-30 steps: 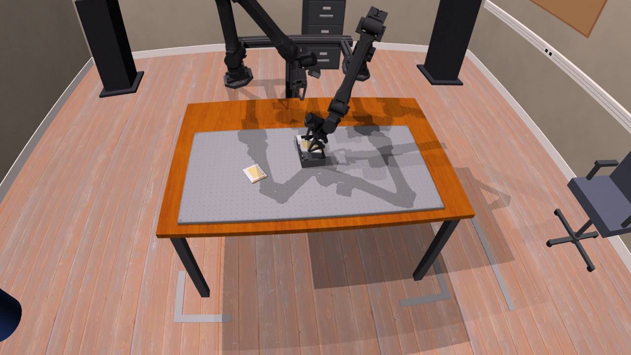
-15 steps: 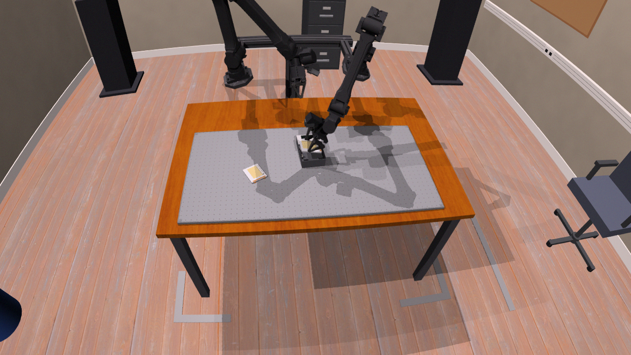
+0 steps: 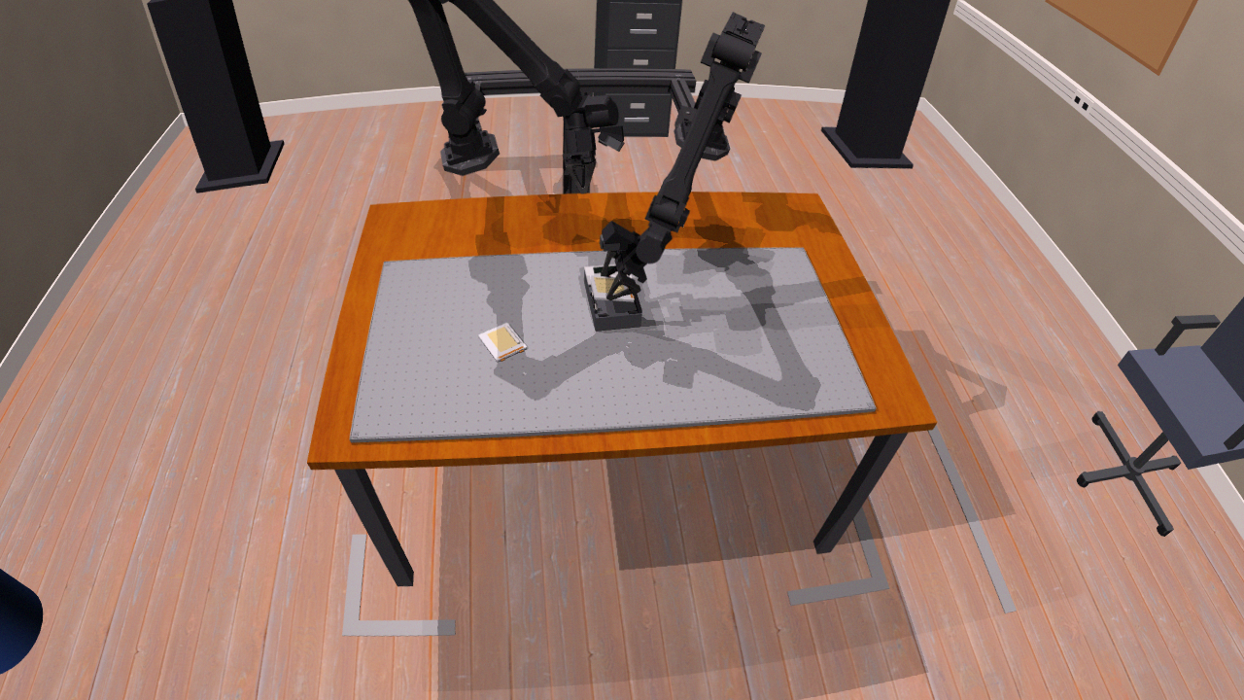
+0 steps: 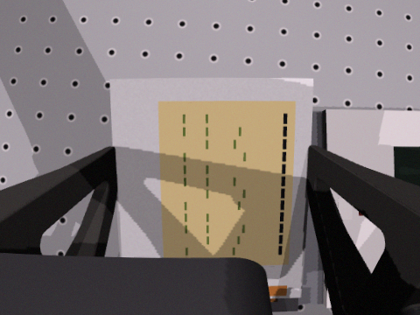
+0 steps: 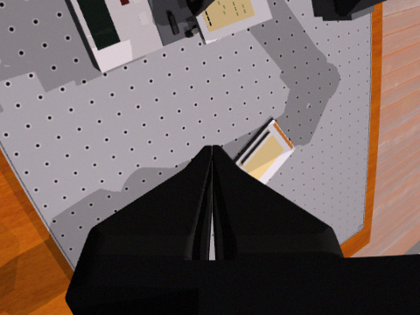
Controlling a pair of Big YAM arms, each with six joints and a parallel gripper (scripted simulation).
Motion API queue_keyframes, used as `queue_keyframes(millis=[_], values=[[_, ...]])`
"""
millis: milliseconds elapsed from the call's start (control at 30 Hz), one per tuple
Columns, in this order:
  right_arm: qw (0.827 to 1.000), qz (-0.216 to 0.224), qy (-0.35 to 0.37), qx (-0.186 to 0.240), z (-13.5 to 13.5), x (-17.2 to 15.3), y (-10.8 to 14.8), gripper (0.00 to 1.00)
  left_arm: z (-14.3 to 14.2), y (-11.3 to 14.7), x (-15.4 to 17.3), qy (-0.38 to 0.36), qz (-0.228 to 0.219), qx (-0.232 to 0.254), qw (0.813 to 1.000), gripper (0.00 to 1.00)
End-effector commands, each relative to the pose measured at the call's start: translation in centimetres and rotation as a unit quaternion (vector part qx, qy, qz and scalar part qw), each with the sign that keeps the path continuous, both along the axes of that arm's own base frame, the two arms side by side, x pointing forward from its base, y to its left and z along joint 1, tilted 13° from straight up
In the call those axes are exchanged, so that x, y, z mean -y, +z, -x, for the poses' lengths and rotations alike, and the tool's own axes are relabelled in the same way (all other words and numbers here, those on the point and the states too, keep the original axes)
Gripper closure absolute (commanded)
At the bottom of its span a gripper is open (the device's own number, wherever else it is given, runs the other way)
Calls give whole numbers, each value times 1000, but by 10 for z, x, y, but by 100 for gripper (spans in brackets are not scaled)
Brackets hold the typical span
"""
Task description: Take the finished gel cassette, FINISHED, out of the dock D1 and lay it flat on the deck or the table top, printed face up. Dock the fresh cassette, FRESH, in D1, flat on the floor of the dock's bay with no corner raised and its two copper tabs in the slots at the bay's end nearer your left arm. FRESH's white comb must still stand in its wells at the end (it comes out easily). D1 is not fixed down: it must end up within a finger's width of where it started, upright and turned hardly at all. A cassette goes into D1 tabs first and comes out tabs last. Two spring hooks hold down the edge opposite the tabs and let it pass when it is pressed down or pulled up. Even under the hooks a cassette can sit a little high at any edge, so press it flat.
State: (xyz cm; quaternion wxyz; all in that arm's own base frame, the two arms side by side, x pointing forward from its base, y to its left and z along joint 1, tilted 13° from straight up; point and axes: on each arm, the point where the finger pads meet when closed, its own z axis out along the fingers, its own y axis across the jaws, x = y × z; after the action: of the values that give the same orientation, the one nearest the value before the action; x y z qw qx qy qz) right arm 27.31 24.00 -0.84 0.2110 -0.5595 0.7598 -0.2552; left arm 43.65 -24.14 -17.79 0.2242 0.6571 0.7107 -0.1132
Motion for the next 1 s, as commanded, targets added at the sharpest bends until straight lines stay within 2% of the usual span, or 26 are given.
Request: queue_keyframes(millis=[0,233,500,567,767,967], values=[[998,-43,-53,11,-13,-6,20,100,-2,4,2,-2,3,4,1000,100],[983,-87,-159,-7,-18,27,27,100,-2,4,2,-2,3,4,1000,100],[951,-136,-276,-29,-24,66,35,100,-2,4,2,-2,3,4,1000,100],[951,-136,-276,-29,-24,66,35,100,-2,4,2,-2,3,4,1000,100],[915,-171,-362,-44,-28,95,41,100,-2,4,2,-2,3,4,1000,100],[871,-204,-443,-59,-32,124,48,100,-2,4,2,-2,3,4,1000,100]])
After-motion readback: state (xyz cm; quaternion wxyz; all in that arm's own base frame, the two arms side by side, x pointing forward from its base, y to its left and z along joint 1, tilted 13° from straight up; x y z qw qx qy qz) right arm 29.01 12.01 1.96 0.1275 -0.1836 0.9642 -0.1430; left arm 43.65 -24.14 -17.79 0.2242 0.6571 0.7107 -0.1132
